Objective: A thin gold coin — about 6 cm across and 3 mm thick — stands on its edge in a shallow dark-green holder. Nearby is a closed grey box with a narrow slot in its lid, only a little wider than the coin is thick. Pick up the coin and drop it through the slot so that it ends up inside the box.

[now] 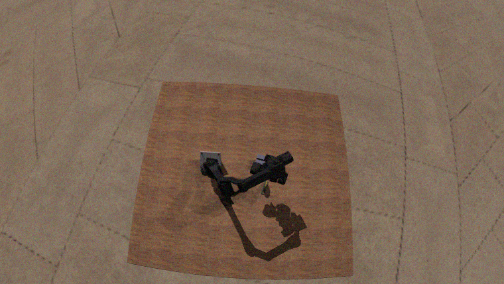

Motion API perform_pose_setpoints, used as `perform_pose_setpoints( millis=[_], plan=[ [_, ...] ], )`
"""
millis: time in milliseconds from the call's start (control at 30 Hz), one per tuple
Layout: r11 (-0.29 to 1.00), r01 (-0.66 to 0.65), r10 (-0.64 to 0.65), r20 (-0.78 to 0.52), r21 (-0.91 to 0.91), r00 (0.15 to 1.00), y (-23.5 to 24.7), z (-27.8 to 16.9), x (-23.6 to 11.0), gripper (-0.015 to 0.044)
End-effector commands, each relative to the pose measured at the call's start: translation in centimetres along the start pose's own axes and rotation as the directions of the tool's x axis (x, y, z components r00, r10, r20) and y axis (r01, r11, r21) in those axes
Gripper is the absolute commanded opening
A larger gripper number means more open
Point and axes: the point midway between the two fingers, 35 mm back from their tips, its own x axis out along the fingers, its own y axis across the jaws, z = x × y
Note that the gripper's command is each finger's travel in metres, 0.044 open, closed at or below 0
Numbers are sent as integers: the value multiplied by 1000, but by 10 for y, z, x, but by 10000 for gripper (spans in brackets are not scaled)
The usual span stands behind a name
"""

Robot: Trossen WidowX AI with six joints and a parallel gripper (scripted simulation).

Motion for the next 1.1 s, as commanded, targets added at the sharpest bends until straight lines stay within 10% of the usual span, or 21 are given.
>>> perform_pose_setpoints(
  millis=[0,1067],
  plan=[
    [1000,10,-11,-13,-29,1000,-1,1,-1,161],
    [1000,12,-12,-12,-28,1000,-4,2,72,161]
  ],
)
